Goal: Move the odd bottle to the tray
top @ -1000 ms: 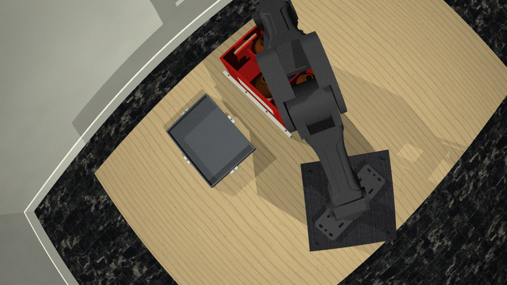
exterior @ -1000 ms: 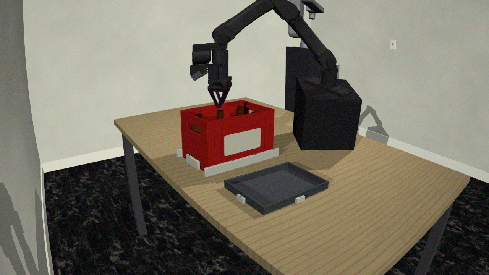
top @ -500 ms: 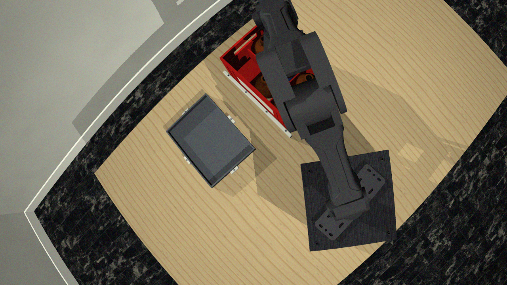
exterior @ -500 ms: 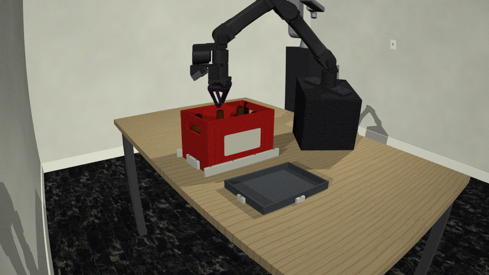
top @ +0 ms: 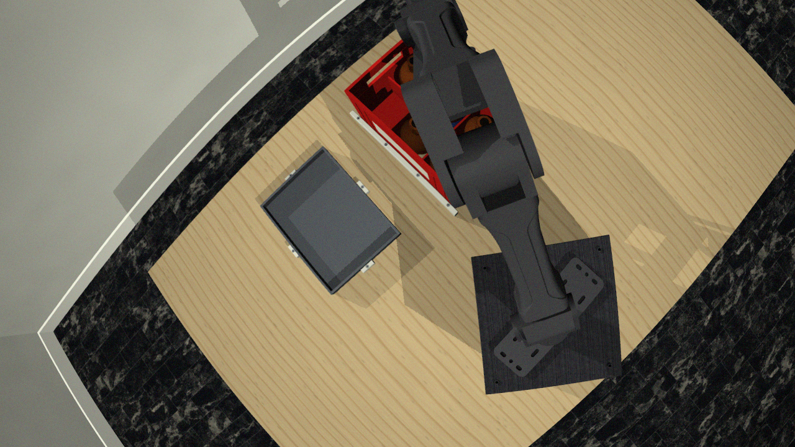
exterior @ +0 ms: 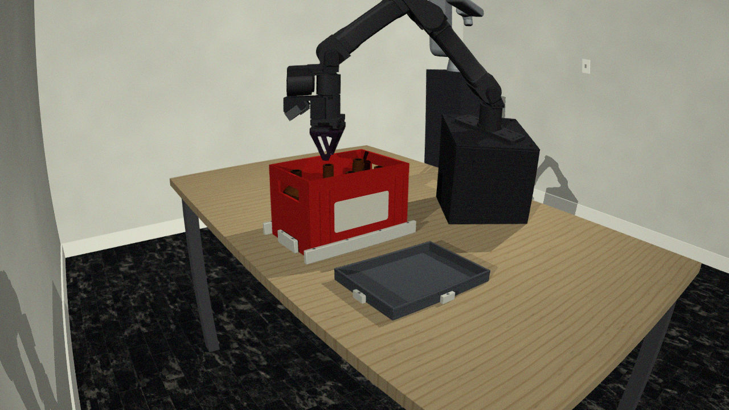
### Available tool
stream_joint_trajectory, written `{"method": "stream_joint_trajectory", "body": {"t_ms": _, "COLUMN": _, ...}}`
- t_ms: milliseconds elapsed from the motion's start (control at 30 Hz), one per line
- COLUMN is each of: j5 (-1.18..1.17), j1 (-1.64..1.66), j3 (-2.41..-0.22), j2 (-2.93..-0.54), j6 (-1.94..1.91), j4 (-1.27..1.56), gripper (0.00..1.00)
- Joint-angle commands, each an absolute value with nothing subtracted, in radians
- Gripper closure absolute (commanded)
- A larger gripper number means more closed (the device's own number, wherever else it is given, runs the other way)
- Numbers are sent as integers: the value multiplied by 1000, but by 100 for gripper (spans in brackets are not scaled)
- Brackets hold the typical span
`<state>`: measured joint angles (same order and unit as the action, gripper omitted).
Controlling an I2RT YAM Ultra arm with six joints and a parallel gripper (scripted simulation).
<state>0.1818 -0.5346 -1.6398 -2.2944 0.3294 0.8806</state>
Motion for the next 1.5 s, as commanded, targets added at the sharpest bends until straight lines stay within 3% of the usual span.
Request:
{"method": "stream_joint_trajectory", "body": {"t_ms": 0, "j5": 184, "j1": -545, "j3": -1618, "j2": -2278, "j6": 327, "j4": 867, "gripper": 39}}
{"method": "stream_joint_trajectory", "body": {"t_ms": 1467, "j5": 184, "j1": -540, "j3": -1627, "j2": -2286, "j6": 330, "j4": 856, "gripper": 39}}
